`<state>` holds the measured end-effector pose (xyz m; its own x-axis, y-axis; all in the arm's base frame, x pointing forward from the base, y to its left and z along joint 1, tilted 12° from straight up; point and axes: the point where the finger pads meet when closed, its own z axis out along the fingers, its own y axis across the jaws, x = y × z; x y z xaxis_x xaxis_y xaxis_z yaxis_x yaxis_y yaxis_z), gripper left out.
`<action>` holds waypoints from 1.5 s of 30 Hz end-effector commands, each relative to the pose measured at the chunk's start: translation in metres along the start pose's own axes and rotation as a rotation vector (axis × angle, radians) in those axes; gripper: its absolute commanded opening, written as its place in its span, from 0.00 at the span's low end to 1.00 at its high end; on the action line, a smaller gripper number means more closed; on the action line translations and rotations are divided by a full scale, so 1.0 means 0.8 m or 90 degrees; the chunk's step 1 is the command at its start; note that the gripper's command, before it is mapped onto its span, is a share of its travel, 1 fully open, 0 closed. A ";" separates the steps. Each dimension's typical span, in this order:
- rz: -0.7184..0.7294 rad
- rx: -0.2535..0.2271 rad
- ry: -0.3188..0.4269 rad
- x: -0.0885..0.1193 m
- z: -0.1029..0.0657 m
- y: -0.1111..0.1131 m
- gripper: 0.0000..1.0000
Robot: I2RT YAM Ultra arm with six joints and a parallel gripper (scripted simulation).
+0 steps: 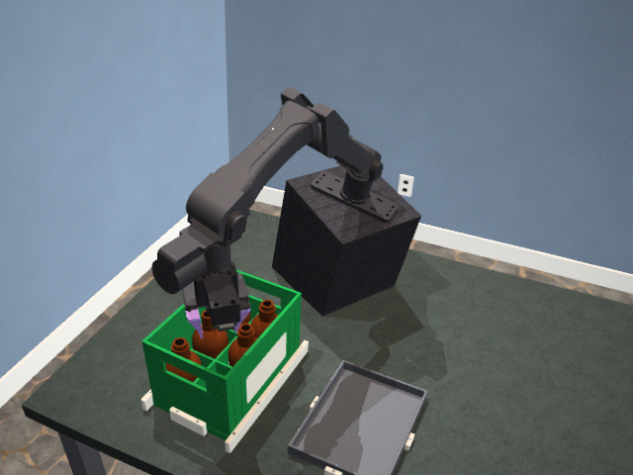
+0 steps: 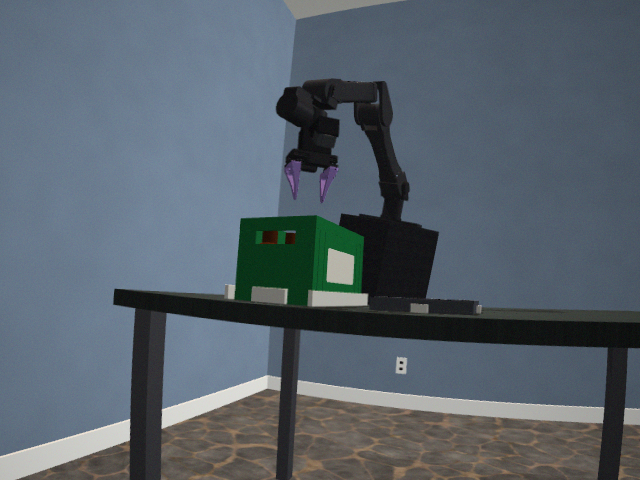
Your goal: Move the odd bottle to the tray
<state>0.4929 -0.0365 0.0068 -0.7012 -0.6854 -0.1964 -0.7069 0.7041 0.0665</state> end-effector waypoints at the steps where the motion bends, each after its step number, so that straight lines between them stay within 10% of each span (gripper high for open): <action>1: -0.001 0.021 -0.023 -0.007 -0.031 -0.011 0.61; 9: -0.001 0.021 -0.023 -0.007 -0.031 -0.011 0.61; 10: -0.001 0.020 -0.023 -0.007 -0.031 -0.011 0.00; 45: -0.001 0.020 -0.023 -0.007 -0.031 -0.011 0.00</action>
<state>0.4919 -0.0364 0.0068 -0.7018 -0.6854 -0.1939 -0.7068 0.7039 0.0698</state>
